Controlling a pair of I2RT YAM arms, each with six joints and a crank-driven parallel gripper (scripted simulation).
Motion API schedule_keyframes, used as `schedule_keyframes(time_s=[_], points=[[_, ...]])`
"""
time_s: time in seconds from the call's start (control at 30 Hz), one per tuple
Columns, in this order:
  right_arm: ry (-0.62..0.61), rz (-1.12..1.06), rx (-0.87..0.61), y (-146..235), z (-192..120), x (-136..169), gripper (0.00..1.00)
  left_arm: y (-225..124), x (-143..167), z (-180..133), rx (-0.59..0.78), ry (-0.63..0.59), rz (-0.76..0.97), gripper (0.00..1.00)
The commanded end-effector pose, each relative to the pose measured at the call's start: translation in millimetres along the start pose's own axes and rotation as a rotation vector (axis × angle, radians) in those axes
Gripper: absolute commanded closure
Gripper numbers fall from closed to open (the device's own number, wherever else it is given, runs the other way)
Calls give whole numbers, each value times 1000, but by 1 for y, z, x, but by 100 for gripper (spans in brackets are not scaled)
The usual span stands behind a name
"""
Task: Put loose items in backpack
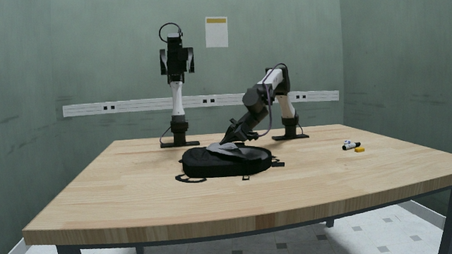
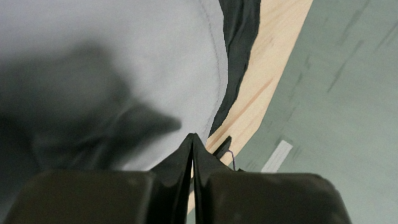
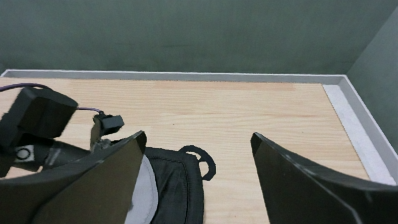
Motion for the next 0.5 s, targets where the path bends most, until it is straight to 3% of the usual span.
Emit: schedule_keyframes(time_s=[0.0, 0.33, 0.47], points=[[-14, -2, 0, 0, -1, -5, 10, -19, 6, -28, 28, -13, 37, 100], [-14, -2, 0, 0, -1, -5, 10, -18, 9, -67, 26, -13, 37, 100], [-14, -2, 0, 0, -1, -5, 10, -17, 10, -69, 26, -13, 36, 100]])
Point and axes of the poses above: on each arm, the point where the finger pads meet when closed, its own z axis out along the fingers, its own y axis across the jaws, x = y × z, the point moved 1 cm from there along -z, back along the fingers, and after that the axes turned 6 degrees about -z, right-handed, at the moved point
